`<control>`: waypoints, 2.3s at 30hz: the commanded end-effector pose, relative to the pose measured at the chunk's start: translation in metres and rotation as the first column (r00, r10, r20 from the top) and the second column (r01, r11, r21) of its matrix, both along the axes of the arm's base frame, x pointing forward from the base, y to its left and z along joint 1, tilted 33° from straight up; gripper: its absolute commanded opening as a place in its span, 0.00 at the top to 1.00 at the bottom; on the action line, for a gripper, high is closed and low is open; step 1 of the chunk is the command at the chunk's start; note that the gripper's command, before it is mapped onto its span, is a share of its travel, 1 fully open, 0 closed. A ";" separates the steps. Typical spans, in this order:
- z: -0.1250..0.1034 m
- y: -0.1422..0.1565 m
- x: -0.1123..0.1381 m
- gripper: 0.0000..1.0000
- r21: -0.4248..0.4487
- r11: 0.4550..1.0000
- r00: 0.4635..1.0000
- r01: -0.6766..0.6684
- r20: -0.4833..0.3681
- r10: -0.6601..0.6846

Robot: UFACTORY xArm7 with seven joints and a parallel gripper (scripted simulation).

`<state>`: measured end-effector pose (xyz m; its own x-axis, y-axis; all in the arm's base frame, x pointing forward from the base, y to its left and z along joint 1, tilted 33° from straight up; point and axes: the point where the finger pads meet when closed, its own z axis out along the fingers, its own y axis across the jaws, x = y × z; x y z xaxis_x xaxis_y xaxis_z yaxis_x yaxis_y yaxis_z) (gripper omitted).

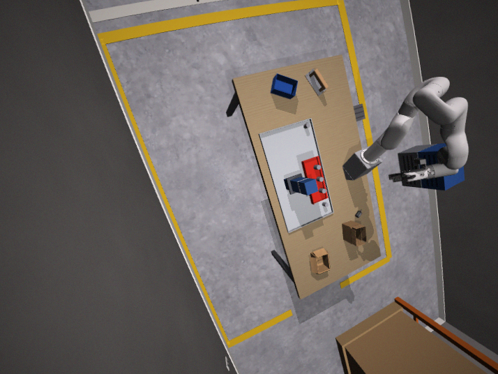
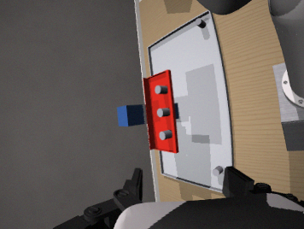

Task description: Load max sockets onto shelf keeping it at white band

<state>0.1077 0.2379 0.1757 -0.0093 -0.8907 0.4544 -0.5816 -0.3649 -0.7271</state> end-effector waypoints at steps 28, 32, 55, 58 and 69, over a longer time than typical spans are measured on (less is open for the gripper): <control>0.001 0.001 0.000 0.00 0.003 1.000 1.000 0.000 -0.001 0.000; -0.005 -0.002 0.011 0.00 -0.031 0.999 0.998 0.031 -0.046 -0.033; -0.082 -0.129 0.176 0.00 -0.238 0.924 0.645 0.299 -0.664 -0.380; -0.082 -0.129 0.176 0.00 -0.238 0.924 0.644 0.299 -0.664 -0.380; -0.081 -0.126 0.177 0.39 -0.238 0.923 0.646 0.302 -0.661 -0.382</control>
